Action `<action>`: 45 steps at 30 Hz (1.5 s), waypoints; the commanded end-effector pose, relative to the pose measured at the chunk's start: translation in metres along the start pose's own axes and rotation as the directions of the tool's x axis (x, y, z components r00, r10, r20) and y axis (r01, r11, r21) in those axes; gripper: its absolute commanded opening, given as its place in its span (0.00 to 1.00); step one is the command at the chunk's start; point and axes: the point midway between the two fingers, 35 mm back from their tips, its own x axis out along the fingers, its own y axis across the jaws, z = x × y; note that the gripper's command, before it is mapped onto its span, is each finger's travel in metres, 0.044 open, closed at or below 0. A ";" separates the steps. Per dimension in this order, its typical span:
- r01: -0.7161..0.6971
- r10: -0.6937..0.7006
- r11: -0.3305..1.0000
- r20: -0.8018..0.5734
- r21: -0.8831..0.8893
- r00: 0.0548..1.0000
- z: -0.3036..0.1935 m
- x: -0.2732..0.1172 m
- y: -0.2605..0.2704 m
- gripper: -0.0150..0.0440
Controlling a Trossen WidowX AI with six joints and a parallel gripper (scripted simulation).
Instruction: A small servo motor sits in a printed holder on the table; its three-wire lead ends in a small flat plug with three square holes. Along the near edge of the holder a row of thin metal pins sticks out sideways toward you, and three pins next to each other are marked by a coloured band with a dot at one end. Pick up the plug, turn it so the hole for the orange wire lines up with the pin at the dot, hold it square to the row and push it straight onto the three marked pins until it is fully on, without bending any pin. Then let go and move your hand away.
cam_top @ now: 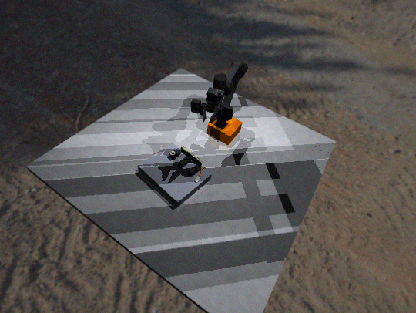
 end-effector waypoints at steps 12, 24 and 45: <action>0.259 -0.263 0.964 -0.056 -0.068 0.963 -0.007 0.010 -0.064 0.45; 0.227 -0.213 0.974 -0.446 -0.024 0.869 -0.070 0.066 -0.059 0.45; 0.234 -0.113 0.972 -0.921 -0.025 0.372 -0.200 0.104 -0.030 0.45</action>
